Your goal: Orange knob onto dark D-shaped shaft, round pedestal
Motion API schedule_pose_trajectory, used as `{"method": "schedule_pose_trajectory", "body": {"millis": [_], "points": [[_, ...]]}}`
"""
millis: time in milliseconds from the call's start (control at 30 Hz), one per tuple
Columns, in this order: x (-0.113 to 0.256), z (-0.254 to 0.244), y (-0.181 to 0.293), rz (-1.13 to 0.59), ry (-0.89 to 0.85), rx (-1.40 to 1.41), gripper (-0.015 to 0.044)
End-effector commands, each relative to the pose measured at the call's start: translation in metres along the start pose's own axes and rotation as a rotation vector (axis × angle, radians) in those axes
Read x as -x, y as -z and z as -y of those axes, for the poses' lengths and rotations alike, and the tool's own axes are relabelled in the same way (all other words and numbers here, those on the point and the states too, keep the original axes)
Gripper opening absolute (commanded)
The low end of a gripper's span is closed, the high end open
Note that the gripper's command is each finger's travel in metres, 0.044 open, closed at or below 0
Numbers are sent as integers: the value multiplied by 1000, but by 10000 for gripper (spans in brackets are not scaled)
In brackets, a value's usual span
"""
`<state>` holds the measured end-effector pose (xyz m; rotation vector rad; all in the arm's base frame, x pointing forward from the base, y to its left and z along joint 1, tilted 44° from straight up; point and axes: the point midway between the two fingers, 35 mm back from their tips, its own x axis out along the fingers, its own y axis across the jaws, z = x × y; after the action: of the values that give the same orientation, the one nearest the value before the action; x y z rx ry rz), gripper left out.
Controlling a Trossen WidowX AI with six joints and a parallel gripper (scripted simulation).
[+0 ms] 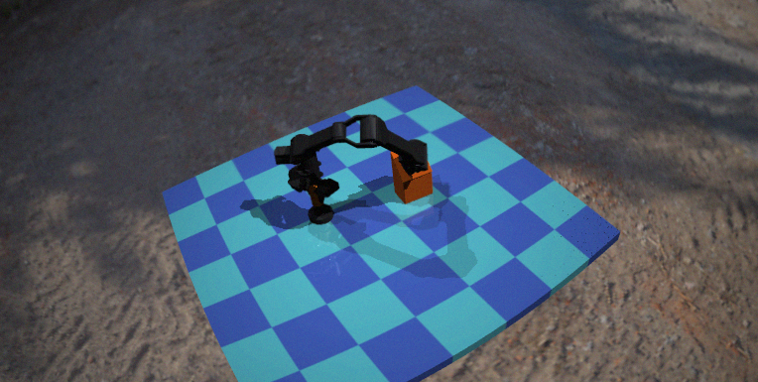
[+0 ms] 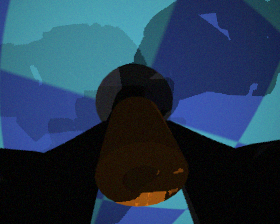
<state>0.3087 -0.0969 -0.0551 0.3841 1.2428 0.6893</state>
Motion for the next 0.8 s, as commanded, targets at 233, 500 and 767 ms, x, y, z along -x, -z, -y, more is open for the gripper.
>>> {"method": "schedule_pose_trajectory", "body": {"millis": [233, 500, 767], "points": [[-1, 0, 1, 2, -1, 6, 0], [4, 1, 0, 2, -1, 32, 0], [1, 1, 0, 2, -1, 215, 0]]}}
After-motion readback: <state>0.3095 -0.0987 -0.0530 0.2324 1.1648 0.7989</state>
